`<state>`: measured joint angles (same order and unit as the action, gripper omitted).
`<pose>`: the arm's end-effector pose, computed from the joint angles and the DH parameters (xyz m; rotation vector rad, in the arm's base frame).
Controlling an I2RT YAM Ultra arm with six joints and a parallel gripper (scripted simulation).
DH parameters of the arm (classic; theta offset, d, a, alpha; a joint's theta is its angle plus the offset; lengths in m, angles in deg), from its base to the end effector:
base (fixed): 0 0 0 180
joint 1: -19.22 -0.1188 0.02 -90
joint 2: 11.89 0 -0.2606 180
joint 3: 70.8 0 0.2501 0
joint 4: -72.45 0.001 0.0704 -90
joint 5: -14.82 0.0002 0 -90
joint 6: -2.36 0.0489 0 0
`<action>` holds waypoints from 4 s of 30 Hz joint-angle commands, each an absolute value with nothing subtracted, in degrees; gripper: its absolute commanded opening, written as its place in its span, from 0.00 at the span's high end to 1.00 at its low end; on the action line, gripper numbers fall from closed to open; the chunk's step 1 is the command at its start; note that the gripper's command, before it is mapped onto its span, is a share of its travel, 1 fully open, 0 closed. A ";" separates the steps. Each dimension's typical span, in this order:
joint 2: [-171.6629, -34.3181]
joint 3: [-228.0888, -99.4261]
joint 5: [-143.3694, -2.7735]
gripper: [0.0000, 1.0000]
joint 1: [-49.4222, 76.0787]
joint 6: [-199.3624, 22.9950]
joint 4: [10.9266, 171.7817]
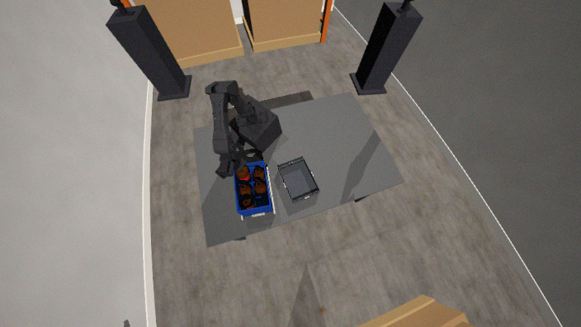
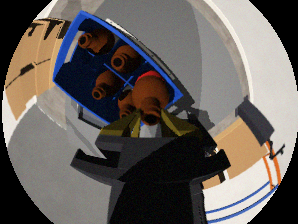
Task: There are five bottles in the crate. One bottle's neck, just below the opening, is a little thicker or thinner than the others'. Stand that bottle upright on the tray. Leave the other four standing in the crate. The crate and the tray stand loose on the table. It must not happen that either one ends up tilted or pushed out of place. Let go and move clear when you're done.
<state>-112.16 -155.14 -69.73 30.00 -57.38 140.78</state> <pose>0.3124 -0.0632 0.1881 1.0670 2.8302 -0.1162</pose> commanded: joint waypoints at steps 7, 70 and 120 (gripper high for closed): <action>-109.25 -158.05 -69.27 1.00 29.15 -57.04 142.23; -109.20 -158.16 -69.27 1.00 29.13 -57.01 142.39; -107.58 -165.22 -69.15 1.00 28.40 -56.27 151.10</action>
